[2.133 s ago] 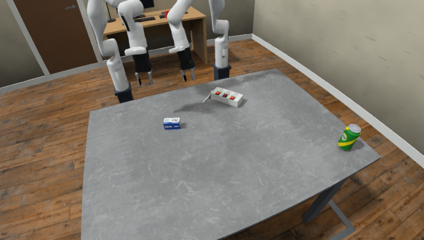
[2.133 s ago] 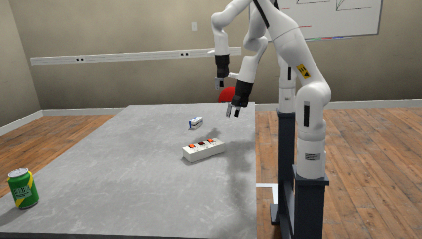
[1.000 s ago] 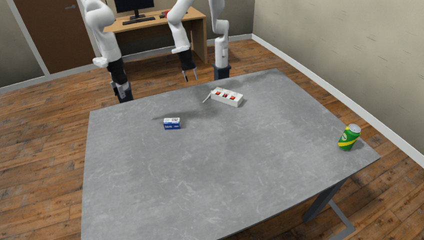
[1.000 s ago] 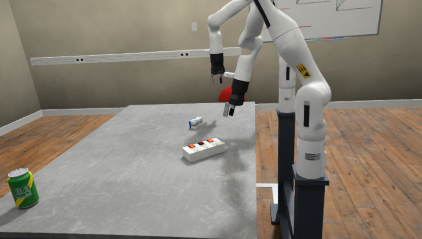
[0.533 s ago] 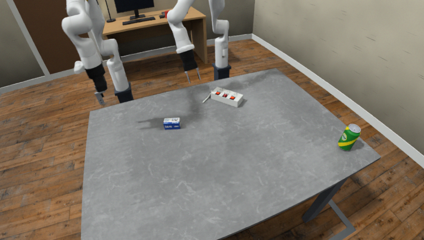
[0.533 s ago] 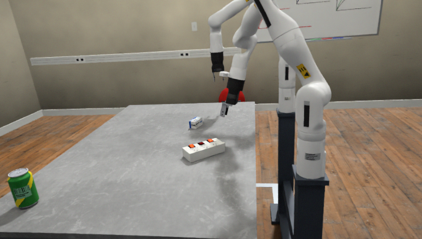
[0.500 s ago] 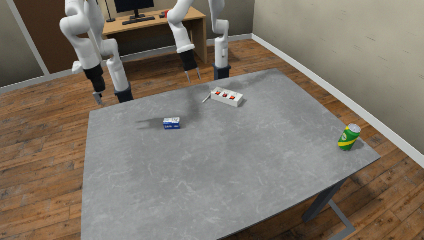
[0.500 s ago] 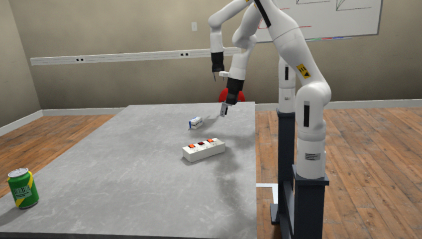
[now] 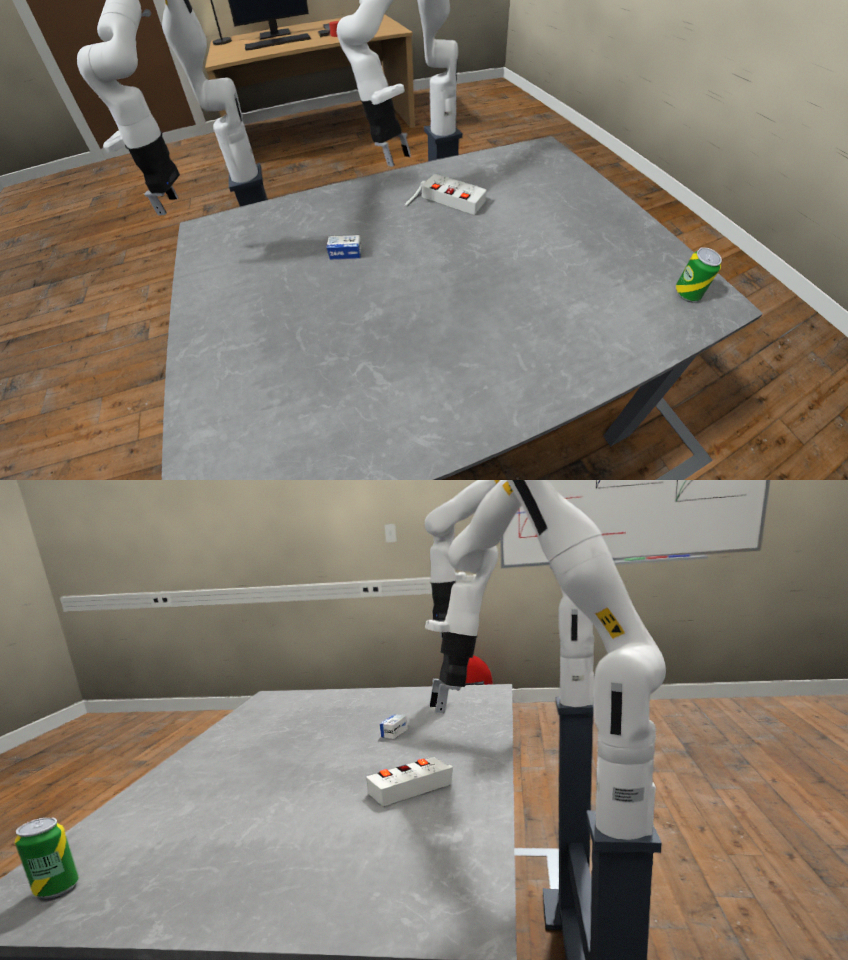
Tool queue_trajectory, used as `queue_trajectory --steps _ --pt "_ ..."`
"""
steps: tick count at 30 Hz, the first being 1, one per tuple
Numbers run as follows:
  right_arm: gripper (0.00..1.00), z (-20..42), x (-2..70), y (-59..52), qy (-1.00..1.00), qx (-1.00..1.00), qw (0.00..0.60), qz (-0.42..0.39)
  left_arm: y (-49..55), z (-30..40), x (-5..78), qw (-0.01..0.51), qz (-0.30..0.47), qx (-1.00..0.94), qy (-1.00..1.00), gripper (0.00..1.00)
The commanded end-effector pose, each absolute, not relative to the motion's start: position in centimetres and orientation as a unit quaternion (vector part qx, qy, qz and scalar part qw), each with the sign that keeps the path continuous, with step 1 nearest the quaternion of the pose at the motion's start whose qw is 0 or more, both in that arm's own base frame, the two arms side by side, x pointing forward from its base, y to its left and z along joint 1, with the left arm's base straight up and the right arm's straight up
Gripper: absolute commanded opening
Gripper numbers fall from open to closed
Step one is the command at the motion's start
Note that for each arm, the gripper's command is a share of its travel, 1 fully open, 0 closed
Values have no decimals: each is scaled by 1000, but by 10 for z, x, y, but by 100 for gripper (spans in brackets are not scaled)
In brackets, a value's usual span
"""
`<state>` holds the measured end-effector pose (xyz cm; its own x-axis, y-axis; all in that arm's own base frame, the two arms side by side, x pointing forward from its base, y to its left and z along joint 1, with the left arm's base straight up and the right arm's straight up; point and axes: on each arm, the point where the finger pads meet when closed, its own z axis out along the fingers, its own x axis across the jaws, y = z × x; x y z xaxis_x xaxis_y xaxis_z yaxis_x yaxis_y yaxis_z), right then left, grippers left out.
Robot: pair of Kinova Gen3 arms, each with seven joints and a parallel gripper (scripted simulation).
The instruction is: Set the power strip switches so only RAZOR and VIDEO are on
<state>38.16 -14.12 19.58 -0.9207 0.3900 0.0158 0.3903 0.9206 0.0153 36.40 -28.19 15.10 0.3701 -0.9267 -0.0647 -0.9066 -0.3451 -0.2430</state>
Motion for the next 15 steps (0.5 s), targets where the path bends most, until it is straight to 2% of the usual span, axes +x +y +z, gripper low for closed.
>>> queue_trajectory --steps 1,15 --pt "100 196 375 -160 -969 -248 5 -8 -277 155 369 116 -46 -846 518 100" --pt "100 193 340 -227 -897 -442 6 -9 -257 166 386 97 -53 -935 338 100"
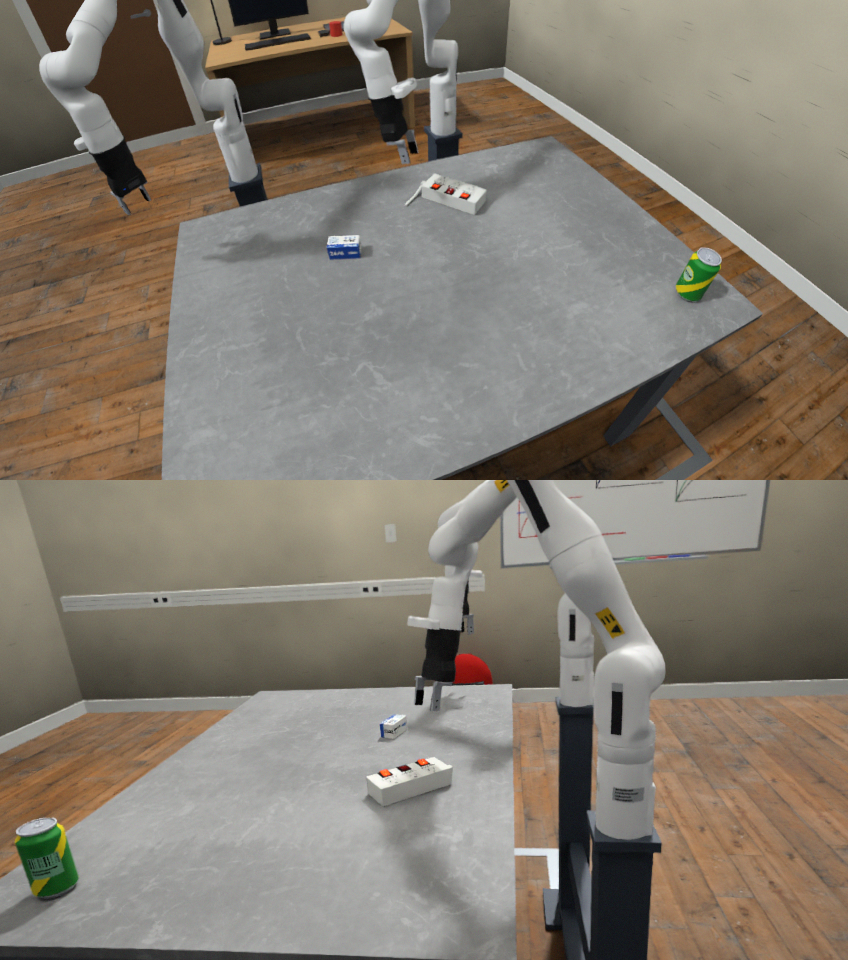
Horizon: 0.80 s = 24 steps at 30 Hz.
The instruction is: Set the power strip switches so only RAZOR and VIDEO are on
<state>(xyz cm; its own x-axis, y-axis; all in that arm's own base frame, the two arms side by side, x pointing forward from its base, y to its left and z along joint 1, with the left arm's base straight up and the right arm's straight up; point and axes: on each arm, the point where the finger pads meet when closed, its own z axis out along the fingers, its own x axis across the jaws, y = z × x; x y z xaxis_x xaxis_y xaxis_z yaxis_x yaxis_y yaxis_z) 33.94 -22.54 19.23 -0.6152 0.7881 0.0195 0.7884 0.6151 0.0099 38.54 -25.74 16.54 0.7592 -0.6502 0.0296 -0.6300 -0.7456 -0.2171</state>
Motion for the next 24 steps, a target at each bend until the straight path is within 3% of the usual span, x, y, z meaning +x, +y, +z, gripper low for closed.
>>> queue_trajectory --steps 1,24 --pt "100 193 332 -238 -880 -475 6 -9 -255 168 388 95 -53 -942 317 100" --pt "100 188 243 -331 -657 -754 5 -8 -217 192 411 59 -52 -996 -40 100"
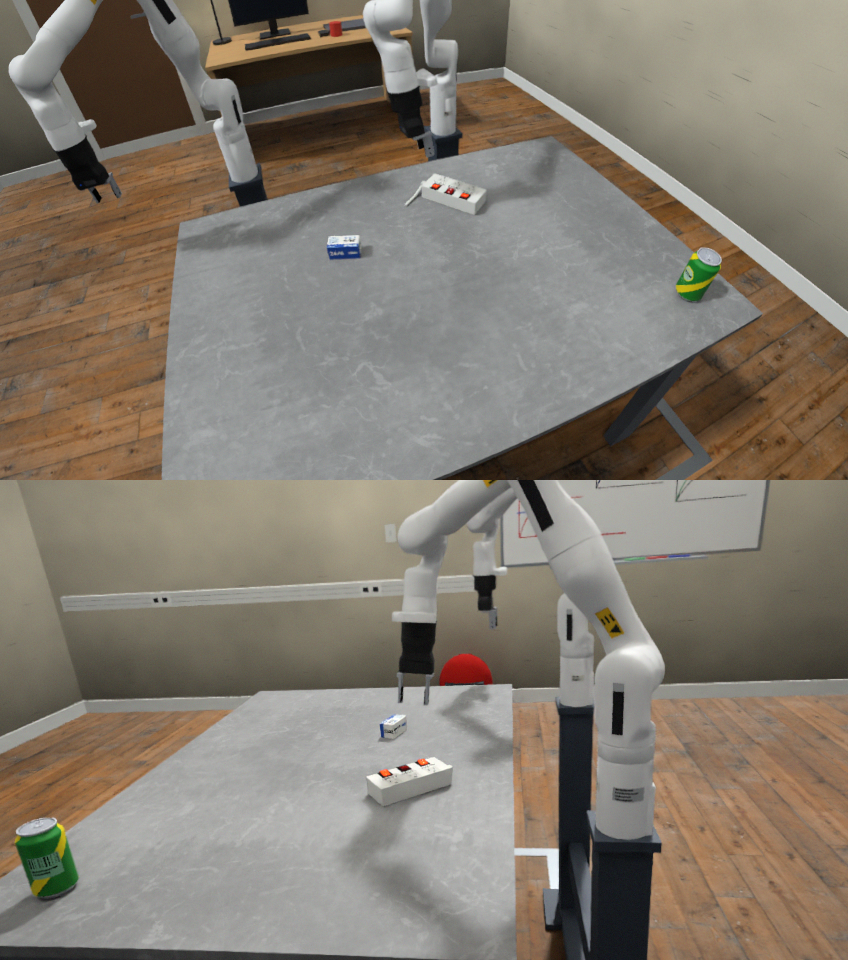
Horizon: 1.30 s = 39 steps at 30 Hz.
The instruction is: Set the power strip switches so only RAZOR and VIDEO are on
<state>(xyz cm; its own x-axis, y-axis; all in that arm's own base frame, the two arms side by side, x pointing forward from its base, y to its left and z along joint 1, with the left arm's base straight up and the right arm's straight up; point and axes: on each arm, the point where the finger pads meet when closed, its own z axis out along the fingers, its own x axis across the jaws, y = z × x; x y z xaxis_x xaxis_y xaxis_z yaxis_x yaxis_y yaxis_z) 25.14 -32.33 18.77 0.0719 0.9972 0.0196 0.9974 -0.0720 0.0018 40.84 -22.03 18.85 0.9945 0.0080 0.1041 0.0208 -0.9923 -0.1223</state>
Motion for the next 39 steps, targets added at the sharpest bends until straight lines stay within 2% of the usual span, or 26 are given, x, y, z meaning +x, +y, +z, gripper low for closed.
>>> queue_trajectory --steps 1,25,39 --pt "100 188 238 -335 -644 -765 5 -7 -215 193 412 57 -52 -995 -57 100" --pt "100 183 115 -401 -305 -952 3 -4 -175 222 432 24 -31 -908 -417 100" --pt "100 181 44 -420 -106 -994 1 -1 -158 235 440 13 -18 -837 -546 100"
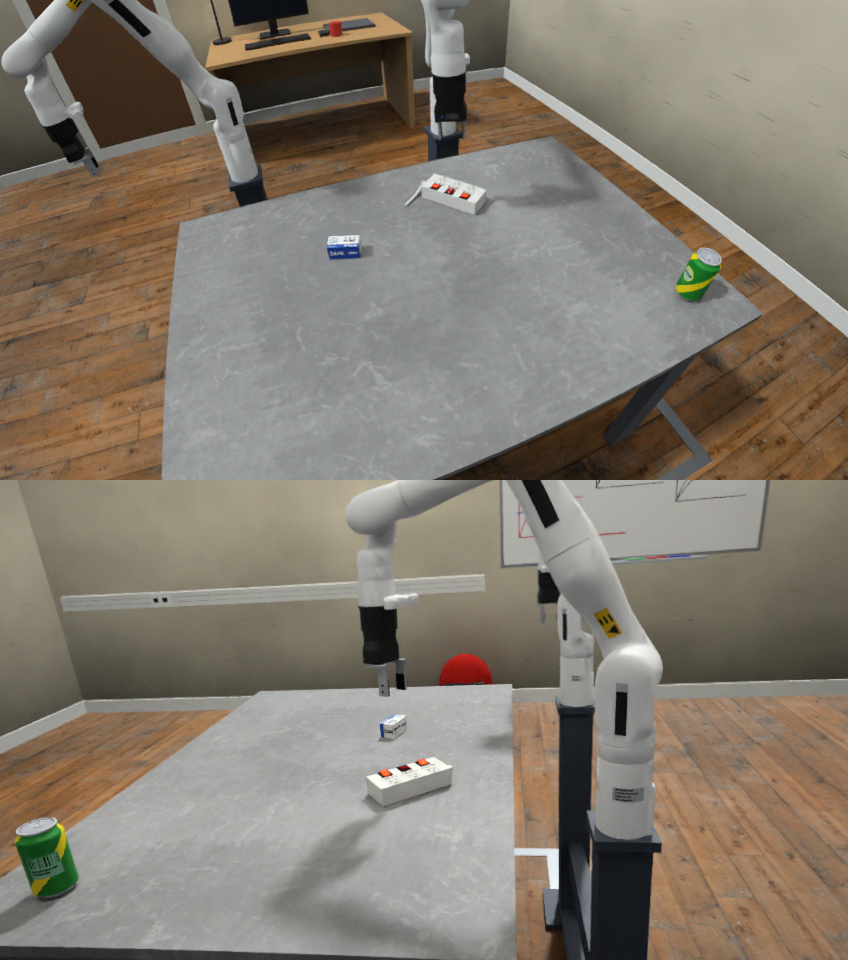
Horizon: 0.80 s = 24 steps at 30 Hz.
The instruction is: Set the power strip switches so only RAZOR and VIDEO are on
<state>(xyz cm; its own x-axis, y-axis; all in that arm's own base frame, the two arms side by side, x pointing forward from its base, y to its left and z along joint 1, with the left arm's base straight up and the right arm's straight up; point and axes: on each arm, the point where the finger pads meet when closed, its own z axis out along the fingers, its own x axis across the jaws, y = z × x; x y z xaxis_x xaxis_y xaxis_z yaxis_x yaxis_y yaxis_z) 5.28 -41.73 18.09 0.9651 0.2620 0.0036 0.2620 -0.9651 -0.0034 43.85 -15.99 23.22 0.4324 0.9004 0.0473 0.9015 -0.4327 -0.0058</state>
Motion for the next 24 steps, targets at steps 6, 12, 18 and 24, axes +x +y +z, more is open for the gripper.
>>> queue_trajectory --steps 6,12,18,24 --pt "100 181 28 -422 -63 -998 1 -1 -154 238 442 11 -14 -818 -574 100" --pt "100 180 14 -424 -25 -1000 0 0 -149 241 444 9 -10 -796 -605 100" --pt "100 180 9 -425 -11 -1000 0 0 -147 243 445 8 -8 -783 -623 100" --pt "100 180 8 -425 -10 -1000 0 0 -145 244 446 8 -7 -777 -629 100"
